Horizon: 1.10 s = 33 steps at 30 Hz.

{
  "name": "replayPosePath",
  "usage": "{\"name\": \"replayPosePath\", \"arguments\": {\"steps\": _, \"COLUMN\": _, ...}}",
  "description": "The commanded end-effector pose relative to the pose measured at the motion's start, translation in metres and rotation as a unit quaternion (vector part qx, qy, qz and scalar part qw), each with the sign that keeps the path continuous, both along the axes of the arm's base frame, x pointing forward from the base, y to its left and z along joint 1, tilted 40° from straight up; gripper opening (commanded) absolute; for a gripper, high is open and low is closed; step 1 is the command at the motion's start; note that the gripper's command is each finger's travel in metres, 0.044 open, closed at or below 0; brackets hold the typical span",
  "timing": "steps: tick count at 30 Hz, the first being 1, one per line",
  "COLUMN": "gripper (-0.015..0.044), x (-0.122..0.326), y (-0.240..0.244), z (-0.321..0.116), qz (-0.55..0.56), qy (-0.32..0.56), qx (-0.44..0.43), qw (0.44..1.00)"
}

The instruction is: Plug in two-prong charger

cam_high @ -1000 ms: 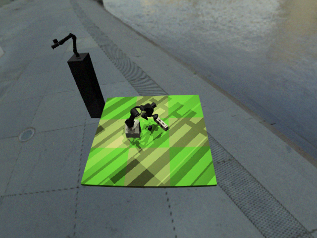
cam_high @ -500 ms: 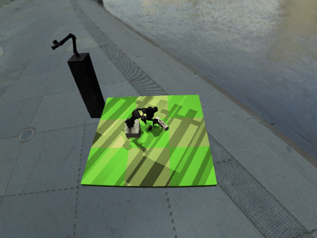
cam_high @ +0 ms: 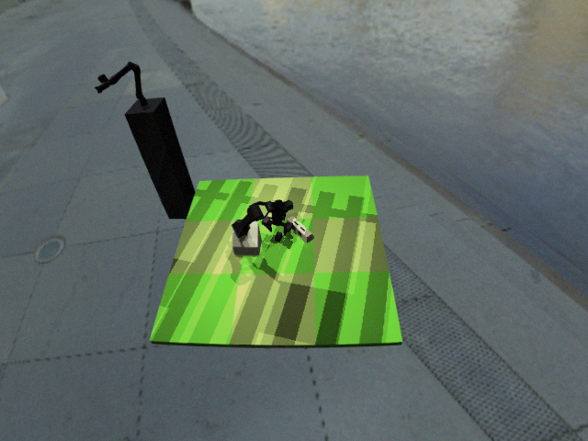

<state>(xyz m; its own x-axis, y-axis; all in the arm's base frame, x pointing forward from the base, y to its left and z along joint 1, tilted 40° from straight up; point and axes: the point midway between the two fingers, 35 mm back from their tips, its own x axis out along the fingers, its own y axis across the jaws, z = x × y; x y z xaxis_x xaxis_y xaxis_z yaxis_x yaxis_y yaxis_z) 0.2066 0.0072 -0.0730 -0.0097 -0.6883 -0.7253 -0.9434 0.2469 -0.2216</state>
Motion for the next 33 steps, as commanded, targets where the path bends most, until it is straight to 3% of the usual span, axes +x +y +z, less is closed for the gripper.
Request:
{"name": "replayPosePath", "arguments": {"steps": 1, "gripper": 0.044, "x": 0.0, "y": -0.005, "z": -0.005, "qz": 0.002, "qy": 0.002, "qx": -0.002, "qw": 1.0}}
{"name": "replayPosePath", "arguments": {"steps": 28, "gripper": 0.044, "x": -0.001, "y": -0.03, "z": -0.034, "qz": 0.001, "qy": 0.002, "qx": -0.003, "qw": 1.0}}
{"name": "replayPosePath", "arguments": {"steps": 33, "gripper": 0.0309, "x": 0.0, "y": -0.028, "z": -0.033, "qz": -0.001, "qy": 0.001, "qx": -0.001, "qw": 1.0}}
